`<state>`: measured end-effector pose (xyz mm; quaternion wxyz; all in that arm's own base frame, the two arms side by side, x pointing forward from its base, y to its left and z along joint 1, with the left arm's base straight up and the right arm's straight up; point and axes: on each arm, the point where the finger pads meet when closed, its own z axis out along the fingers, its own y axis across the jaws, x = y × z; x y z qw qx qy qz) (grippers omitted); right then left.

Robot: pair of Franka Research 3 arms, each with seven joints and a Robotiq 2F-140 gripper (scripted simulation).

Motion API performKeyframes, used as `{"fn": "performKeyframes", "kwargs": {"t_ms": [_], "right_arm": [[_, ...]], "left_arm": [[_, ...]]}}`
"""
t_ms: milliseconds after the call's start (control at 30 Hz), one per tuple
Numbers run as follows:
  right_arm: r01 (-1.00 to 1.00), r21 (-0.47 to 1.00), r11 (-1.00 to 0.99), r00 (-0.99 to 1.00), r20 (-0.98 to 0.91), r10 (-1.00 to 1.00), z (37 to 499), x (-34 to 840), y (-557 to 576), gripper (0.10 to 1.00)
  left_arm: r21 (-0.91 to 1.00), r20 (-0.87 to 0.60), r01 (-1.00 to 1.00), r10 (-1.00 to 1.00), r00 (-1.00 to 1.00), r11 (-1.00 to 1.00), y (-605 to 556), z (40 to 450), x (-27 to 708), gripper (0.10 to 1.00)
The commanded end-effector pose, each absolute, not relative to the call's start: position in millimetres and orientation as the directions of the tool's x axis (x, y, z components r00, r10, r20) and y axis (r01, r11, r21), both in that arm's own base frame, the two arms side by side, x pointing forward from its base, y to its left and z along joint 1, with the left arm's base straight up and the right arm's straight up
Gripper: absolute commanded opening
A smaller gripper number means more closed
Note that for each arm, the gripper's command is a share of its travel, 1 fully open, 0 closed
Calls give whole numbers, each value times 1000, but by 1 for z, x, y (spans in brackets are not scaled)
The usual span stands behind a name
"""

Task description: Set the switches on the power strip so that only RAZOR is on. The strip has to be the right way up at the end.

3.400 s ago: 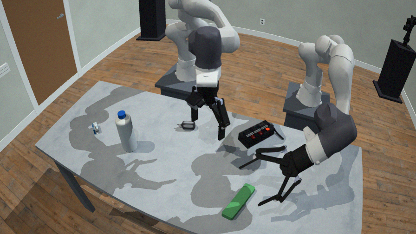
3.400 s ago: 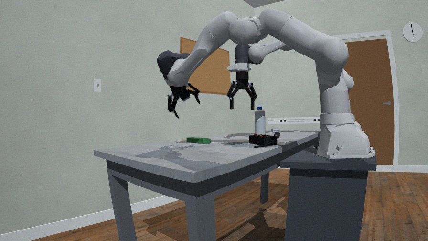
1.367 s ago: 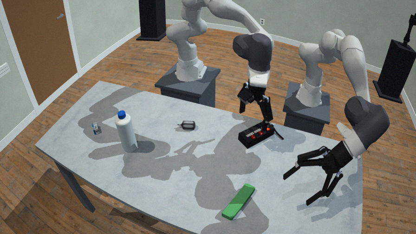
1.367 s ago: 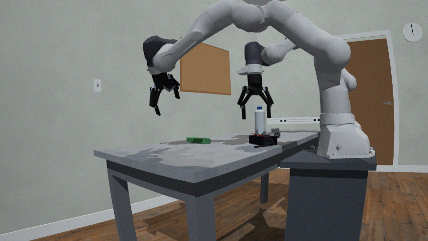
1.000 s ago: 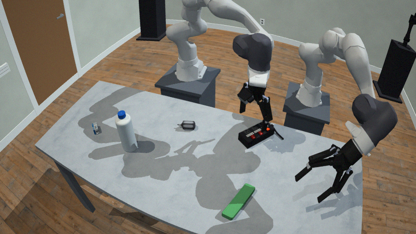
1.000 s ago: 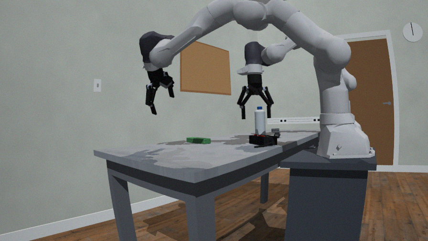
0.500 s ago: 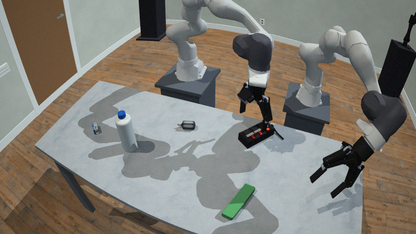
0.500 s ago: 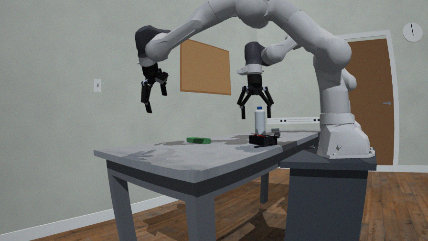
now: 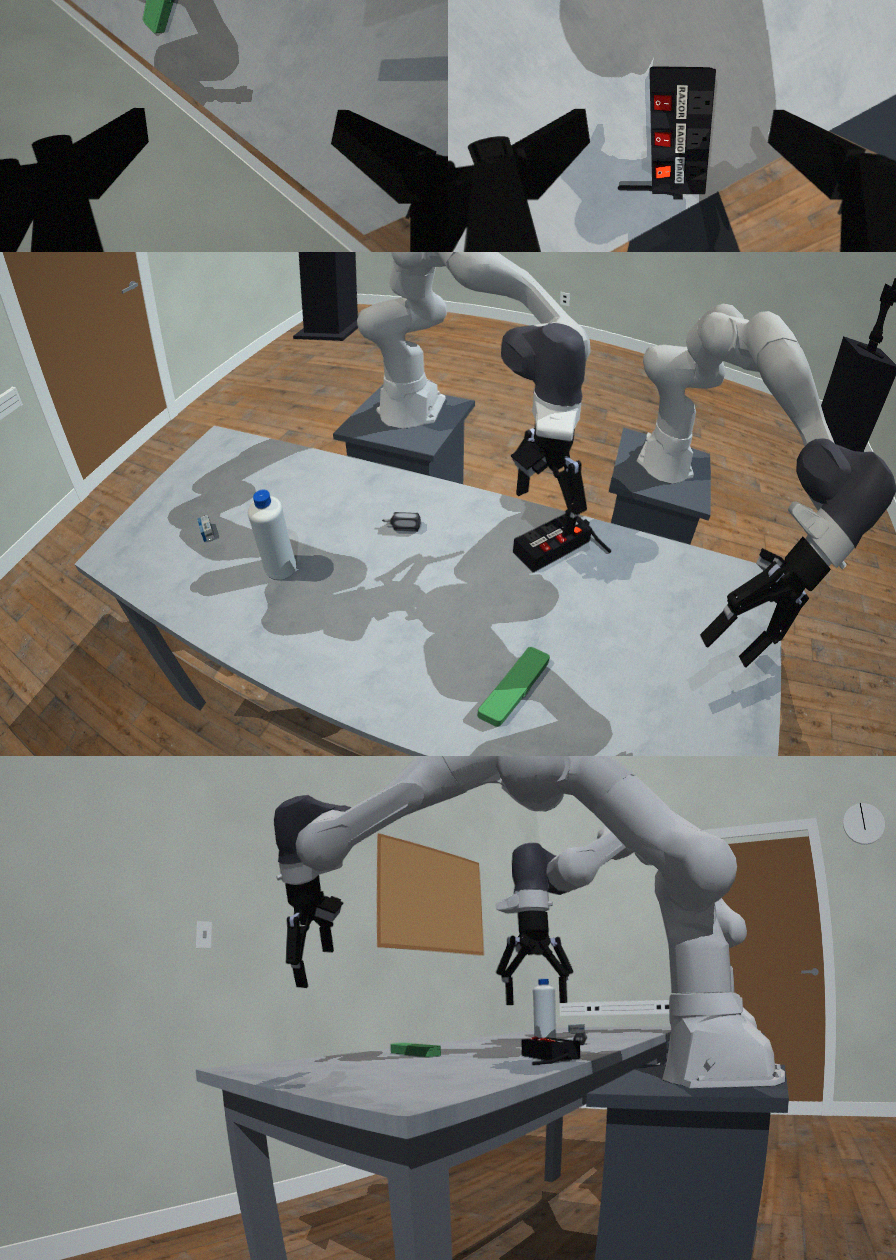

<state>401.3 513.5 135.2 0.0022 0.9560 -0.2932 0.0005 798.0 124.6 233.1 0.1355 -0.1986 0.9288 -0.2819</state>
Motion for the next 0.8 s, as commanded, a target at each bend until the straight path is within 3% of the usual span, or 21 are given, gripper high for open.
{"fn": "performKeyframes", "kwargs": {"t_ms": [0, 767], "right_arm": [[-566, 1, -824, 824, 0, -566, 136, 401, 515, 1000], [-566, 1, -824, 824, 0, -566, 136, 401, 515, 1000]], "left_arm": [[-579, -78, -383, -516, -853, 720, 135, 235, 791, 1000], [-530, 25, -604, -701, -713, 596, 213, 247, 754, 1000]]}}
